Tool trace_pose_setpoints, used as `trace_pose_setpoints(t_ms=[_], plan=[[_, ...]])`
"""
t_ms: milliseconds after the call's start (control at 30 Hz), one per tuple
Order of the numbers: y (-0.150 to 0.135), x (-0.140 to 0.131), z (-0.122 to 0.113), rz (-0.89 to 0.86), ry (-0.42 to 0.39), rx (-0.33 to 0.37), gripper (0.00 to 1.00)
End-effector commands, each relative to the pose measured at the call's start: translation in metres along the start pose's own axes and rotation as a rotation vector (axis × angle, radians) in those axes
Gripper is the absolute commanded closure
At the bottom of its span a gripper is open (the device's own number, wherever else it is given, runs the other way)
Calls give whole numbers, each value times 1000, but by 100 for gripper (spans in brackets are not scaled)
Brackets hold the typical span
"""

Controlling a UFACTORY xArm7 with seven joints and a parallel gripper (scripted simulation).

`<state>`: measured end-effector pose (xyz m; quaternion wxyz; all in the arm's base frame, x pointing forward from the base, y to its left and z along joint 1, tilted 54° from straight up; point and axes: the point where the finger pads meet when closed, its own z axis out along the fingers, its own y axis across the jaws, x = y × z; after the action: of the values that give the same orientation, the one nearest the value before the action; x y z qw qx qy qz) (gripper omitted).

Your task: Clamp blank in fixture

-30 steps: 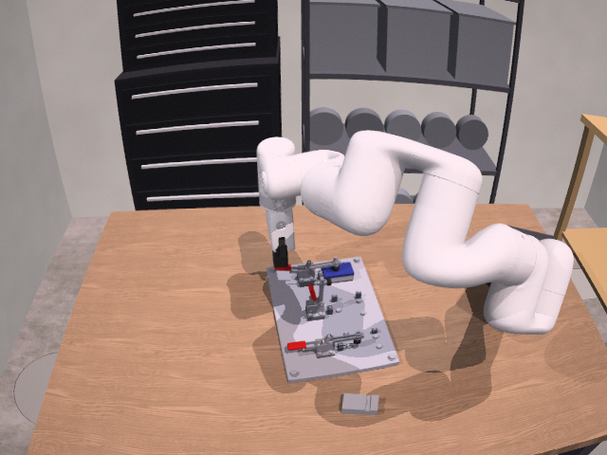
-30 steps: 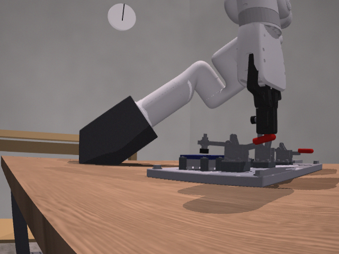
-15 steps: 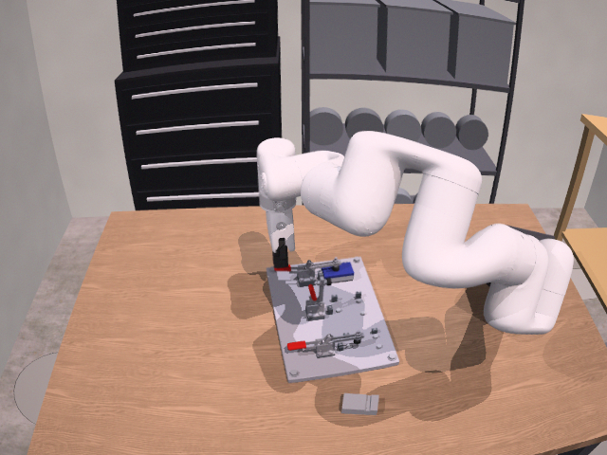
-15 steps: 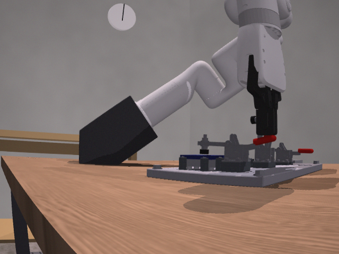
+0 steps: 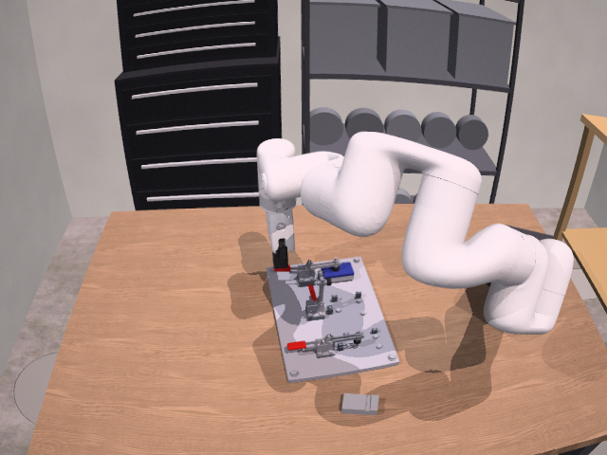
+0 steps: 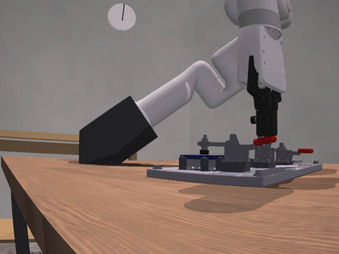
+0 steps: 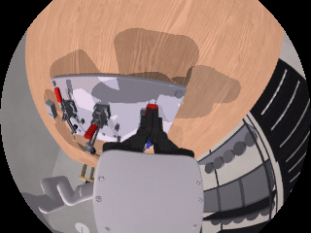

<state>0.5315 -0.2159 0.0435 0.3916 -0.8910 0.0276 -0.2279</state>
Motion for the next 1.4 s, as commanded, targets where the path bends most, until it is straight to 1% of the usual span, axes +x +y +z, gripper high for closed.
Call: trace_pose_setpoints(t_ms=[0, 1367], plan=[[1, 0, -2, 1, 3, -4, 100], [1, 0, 2, 1, 3, -4, 100]])
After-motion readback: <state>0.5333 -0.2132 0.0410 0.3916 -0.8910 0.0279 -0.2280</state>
